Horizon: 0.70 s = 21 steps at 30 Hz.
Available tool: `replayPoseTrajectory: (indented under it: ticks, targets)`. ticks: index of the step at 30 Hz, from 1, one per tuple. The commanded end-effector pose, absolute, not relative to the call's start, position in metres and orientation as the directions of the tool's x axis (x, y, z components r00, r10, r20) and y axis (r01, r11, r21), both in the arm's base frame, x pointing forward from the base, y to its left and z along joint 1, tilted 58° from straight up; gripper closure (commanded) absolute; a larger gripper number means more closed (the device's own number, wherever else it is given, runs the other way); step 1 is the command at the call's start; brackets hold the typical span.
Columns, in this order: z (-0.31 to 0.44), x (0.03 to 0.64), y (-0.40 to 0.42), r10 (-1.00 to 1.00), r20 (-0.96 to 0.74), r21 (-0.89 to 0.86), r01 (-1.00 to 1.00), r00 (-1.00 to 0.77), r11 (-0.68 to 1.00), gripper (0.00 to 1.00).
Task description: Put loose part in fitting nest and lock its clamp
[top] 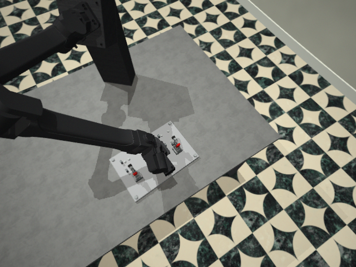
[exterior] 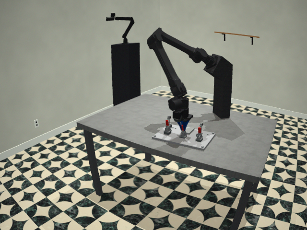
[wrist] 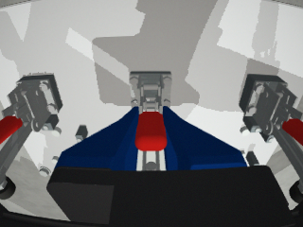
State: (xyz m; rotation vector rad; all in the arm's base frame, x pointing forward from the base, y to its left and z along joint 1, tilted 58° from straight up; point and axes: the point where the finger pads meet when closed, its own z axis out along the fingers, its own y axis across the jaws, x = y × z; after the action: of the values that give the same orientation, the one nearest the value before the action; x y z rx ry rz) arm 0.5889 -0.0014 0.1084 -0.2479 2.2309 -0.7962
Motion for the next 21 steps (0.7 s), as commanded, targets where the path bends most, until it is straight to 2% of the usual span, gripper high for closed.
replayPoseTrajectory:
  ticks: [1,21]
  targets:
    - [0.1178,0.591,0.0028,-0.402,-0.602,-0.608,0.069,-0.69,0.791,1.0]
    - [0.1172,0.5923,0.0062,-0.404,-0.595,-0.609,0.061,-0.695,0.791,1.0]
